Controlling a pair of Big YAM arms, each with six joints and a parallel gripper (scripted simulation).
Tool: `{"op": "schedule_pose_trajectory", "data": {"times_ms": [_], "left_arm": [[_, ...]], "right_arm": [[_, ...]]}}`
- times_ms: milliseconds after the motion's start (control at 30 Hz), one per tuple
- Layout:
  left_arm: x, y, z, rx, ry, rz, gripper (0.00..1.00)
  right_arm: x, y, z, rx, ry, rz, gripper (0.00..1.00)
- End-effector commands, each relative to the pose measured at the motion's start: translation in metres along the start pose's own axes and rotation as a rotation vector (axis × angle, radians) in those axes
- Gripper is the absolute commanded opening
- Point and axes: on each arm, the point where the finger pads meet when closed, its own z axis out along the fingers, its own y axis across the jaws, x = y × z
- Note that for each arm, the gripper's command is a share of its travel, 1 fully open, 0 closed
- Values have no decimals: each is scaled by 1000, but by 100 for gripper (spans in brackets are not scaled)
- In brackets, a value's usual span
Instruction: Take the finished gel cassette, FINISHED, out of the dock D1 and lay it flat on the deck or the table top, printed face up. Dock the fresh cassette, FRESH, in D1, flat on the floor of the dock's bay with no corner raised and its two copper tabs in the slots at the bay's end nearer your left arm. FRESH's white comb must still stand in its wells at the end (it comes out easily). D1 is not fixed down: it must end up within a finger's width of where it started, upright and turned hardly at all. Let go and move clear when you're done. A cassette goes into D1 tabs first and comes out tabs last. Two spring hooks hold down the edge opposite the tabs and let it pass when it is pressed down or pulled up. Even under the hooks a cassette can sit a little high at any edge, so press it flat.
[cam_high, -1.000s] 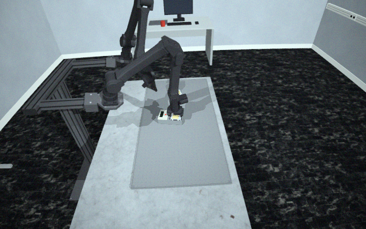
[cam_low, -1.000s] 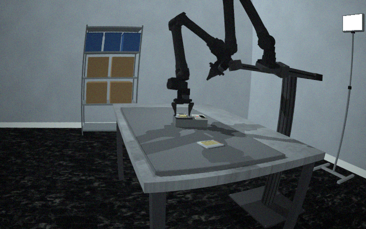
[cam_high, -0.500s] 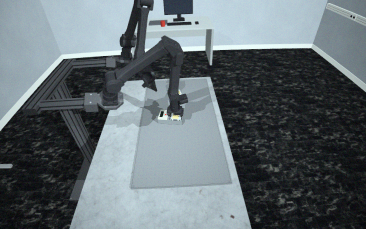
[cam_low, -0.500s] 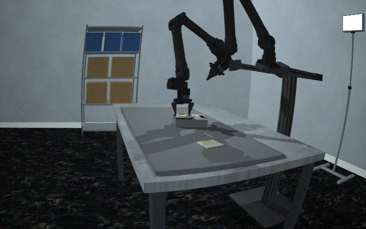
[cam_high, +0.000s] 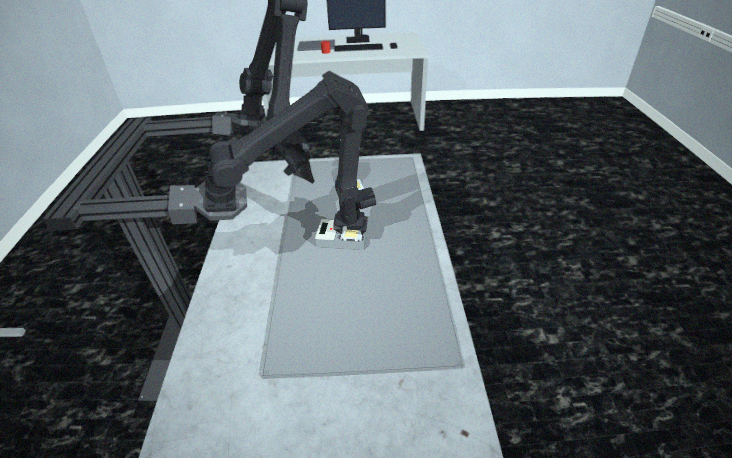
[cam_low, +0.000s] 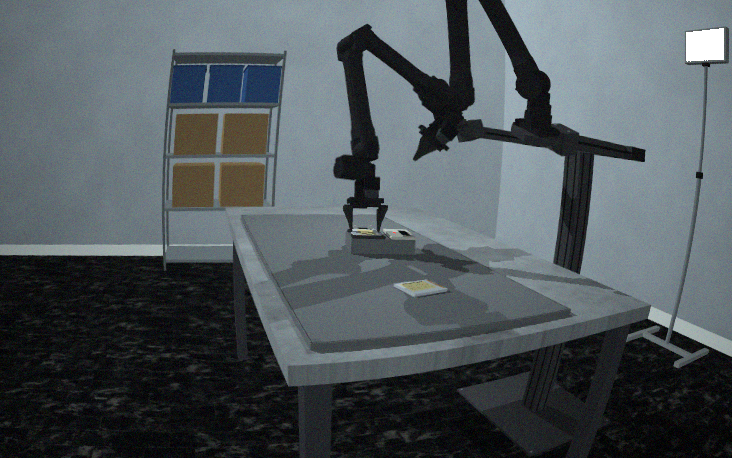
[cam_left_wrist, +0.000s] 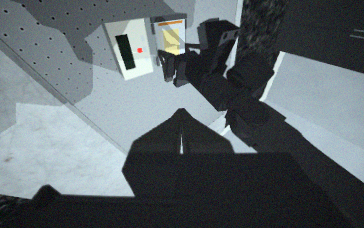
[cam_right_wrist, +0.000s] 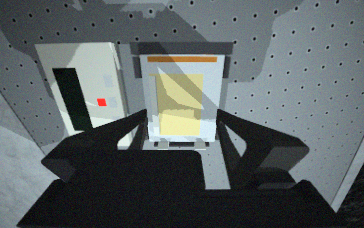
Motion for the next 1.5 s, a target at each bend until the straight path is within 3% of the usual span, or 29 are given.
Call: {"op": "schedule_pose_trajectory", "data": {"times_ms": [0,1467], "left_arm": [[13,-14,-6,-51,-152,-227,0],[16,-18,-4,-46,-150,-230,0]], "right_arm": [[-4,-3,-2,5,-11,-3,0],[-4,-3,-2,5,-11,-3,0]]}}
